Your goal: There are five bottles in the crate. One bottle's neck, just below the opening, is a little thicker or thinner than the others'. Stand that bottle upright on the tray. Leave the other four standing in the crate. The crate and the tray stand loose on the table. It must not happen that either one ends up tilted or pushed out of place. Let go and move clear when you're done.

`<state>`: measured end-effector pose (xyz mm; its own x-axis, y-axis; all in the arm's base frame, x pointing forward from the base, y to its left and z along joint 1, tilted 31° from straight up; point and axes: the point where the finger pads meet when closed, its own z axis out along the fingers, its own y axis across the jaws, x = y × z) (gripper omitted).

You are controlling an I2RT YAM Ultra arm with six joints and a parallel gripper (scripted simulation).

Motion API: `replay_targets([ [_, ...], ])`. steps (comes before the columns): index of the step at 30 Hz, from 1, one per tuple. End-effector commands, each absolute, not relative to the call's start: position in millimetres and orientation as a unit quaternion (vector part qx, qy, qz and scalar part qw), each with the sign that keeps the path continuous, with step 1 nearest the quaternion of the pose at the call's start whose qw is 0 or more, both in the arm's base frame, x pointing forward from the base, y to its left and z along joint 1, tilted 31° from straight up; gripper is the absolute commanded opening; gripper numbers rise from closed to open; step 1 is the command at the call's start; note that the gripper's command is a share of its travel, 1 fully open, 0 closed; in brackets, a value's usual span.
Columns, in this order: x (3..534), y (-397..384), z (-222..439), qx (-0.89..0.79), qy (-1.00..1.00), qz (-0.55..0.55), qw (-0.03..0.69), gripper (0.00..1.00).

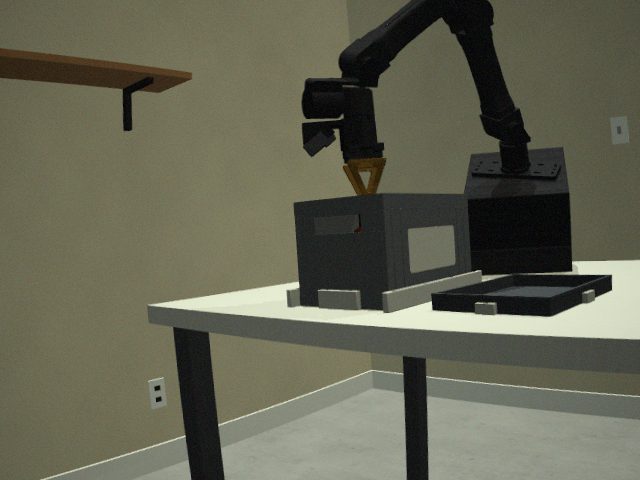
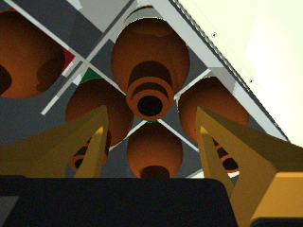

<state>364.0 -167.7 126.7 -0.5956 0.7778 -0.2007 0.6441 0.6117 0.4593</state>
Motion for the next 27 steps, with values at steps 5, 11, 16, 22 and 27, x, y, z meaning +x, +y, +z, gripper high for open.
replay_targets([
  [5, 374.1, -180.5, 133.8, 0.409, 0.871, 0.162, 0.219, 0.61],
  [11, 370.8, -170.5, 114.5, 0.41, 0.875, 0.166, 0.199, 0.61],
  [16, 374.0, -169.9, 115.3, 0.408, 0.874, 0.165, 0.205, 0.61],
  [22, 381.5, -177.4, 118.0, 0.409, 0.872, 0.163, 0.215, 0.61],
  [27, 377.4, -168.8, 104.8, 0.409, 0.875, 0.166, 0.2, 0.61],
])
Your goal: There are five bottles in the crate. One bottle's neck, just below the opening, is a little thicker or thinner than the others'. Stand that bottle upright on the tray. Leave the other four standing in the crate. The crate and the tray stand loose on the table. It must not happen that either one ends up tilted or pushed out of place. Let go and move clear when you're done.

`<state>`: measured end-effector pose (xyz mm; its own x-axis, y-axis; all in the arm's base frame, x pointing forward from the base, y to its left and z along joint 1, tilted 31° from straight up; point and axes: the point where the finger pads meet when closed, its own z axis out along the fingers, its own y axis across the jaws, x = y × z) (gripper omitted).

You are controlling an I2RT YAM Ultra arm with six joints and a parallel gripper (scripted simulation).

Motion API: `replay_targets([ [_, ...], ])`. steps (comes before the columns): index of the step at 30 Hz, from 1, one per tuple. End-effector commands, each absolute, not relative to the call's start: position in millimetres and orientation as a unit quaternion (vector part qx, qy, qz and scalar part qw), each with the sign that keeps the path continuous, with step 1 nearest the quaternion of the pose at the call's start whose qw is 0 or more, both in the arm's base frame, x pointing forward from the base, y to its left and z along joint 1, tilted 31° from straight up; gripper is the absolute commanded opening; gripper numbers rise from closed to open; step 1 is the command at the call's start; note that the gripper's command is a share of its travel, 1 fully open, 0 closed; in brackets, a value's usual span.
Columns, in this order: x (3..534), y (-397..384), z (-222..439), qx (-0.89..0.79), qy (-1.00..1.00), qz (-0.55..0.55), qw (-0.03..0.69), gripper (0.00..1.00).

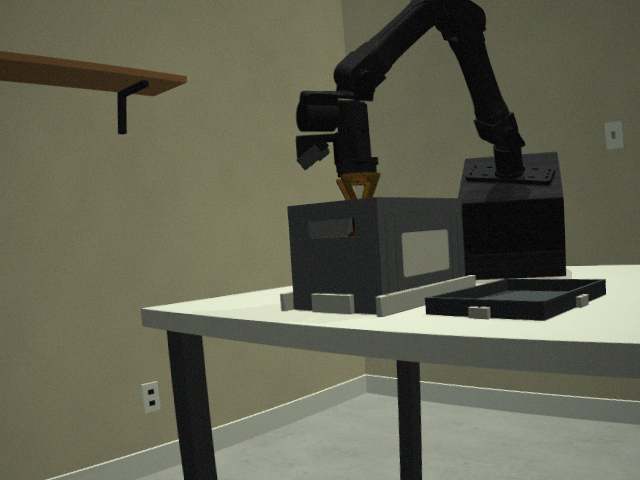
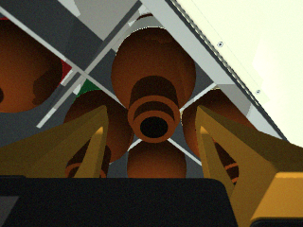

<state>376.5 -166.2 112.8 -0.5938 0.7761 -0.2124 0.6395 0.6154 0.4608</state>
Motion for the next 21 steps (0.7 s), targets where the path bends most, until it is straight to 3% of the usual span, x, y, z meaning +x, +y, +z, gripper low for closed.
replay_targets([
  [1, 376.7, -169.3, 102.4, 0.411, 0.874, 0.166, 0.198, 0.61],
  [21, 382.1, -174.4, 109.7, 0.409, 0.872, 0.163, 0.212, 0.61],
])
